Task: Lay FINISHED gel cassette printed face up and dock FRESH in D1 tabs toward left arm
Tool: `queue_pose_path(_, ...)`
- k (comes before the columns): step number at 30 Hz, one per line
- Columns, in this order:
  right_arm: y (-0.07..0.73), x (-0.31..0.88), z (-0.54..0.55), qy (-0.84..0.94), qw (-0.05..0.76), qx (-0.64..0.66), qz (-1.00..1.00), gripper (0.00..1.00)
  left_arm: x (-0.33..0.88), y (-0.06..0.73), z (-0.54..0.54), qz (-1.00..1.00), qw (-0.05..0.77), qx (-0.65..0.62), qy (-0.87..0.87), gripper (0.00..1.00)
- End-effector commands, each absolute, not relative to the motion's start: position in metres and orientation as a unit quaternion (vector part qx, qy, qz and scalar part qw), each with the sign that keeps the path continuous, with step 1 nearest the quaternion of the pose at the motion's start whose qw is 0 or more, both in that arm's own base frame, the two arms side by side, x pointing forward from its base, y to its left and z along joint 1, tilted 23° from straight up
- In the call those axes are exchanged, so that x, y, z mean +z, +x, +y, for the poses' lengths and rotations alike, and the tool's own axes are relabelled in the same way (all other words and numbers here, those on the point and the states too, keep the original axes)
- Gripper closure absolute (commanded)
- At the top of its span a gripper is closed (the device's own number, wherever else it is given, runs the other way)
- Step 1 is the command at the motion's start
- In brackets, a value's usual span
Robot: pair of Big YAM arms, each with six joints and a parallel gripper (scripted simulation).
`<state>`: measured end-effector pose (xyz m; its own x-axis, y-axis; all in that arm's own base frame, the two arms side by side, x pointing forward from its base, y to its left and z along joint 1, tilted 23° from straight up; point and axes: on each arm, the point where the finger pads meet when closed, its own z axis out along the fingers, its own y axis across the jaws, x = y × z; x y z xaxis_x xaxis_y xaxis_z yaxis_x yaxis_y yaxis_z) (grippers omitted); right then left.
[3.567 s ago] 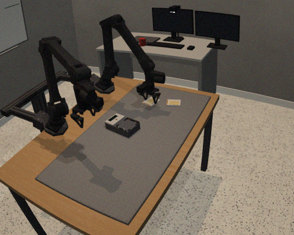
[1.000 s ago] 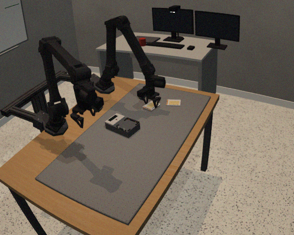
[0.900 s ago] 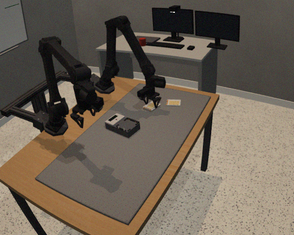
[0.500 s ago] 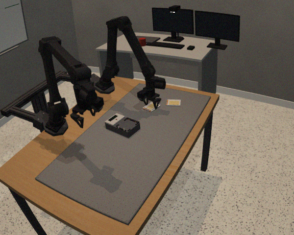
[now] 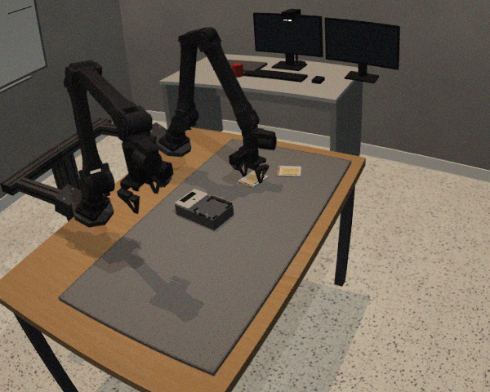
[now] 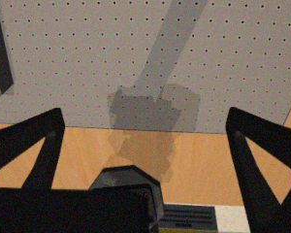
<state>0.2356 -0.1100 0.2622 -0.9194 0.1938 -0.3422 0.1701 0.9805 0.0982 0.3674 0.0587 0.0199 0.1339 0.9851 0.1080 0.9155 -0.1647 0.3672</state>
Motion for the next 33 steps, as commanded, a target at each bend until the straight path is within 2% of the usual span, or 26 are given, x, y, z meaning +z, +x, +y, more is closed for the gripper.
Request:
queue_pose_path(1,0.2435,0.2915,-0.1181,0.101,0.199,0.023,0.975,0.00,0.0153,0.3680,0.0586,0.641,0.105,0.161,0.743,1.00)
queue_pose_path(23,0.2435,0.2915,-0.1181,0.101,0.199,0.023,0.975,0.00,0.0222,0.3691,0.0589,0.637,0.108,0.166,0.745,1.00)
queue_pose_path(24,0.2435,0.2915,-0.1181,0.101,0.199,0.023,0.975,0.00,0.0225,0.3700,0.0591,0.637,0.109,0.168,0.745,0.08)
queue_pose_path(33,0.2435,0.2915,-0.1181,0.101,0.199,0.023,0.975,0.00,0.0225,0.3700,0.0591,0.637,0.109,0.168,0.745,0.08)
